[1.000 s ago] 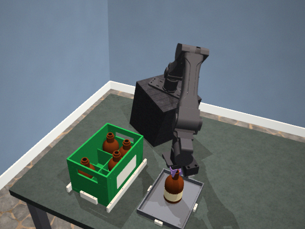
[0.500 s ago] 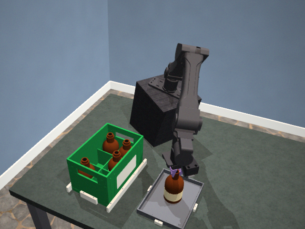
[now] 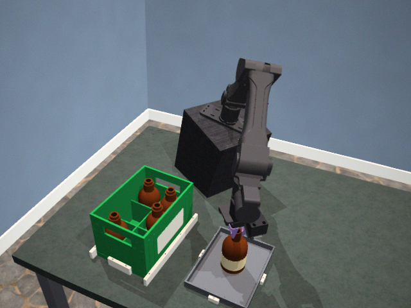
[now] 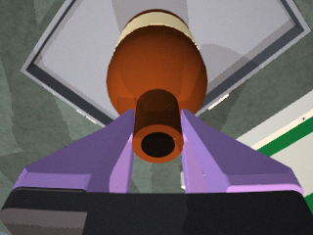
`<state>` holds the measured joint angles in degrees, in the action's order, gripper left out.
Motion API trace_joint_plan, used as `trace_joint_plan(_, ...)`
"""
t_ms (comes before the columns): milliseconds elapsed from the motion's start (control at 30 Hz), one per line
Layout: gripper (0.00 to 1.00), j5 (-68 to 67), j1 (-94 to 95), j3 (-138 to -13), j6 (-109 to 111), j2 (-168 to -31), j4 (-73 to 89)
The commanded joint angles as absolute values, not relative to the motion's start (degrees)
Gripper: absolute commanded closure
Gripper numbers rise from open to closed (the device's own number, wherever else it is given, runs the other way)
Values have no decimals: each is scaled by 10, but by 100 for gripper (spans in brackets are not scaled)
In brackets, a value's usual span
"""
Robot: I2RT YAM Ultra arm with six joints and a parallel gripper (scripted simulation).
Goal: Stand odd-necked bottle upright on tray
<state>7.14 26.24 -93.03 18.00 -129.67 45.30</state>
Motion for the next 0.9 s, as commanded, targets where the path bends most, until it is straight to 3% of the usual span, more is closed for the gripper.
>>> trace_joint_plan(0, 100, 70, 261, -961, 176, -1284, 448)
trace_joint_plan(867, 100, 70, 264, -950, 175, -1291, 428)
